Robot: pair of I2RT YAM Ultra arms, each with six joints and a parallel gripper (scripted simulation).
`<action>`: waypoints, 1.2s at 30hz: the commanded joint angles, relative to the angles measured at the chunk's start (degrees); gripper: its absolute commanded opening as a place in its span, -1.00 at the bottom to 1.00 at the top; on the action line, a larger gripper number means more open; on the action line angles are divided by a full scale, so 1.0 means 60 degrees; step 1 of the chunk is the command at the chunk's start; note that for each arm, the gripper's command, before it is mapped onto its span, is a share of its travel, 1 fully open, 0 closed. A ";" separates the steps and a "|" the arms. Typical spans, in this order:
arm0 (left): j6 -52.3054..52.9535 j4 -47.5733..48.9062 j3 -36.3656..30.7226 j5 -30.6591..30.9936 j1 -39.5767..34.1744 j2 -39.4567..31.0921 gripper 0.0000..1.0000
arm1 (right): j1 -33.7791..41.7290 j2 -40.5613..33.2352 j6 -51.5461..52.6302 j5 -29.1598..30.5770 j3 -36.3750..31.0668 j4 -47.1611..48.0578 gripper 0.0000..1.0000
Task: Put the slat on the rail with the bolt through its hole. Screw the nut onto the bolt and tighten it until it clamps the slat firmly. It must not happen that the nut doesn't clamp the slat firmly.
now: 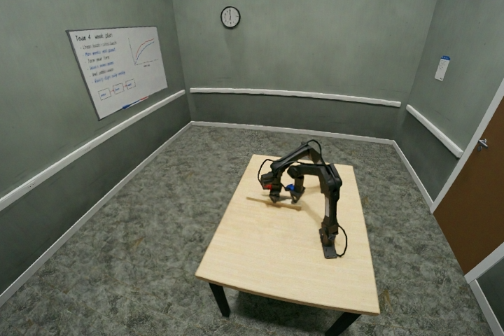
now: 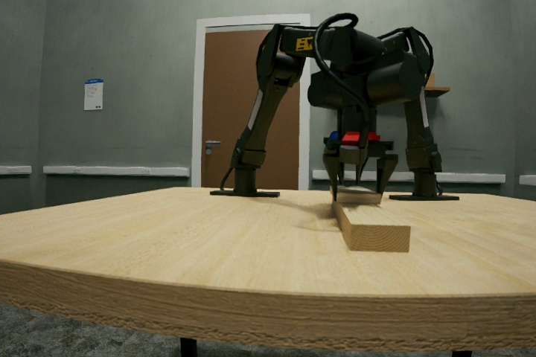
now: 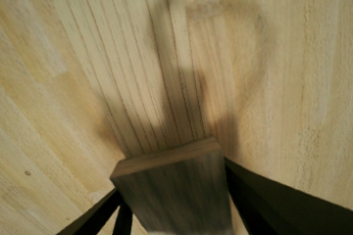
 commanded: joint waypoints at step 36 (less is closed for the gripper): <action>-0.7175 -0.0282 0.0415 -0.0121 -0.0093 -0.0035 -0.32 | 0.0000 -0.0116 0.0000 0.0003 0.0046 -0.0002 0.45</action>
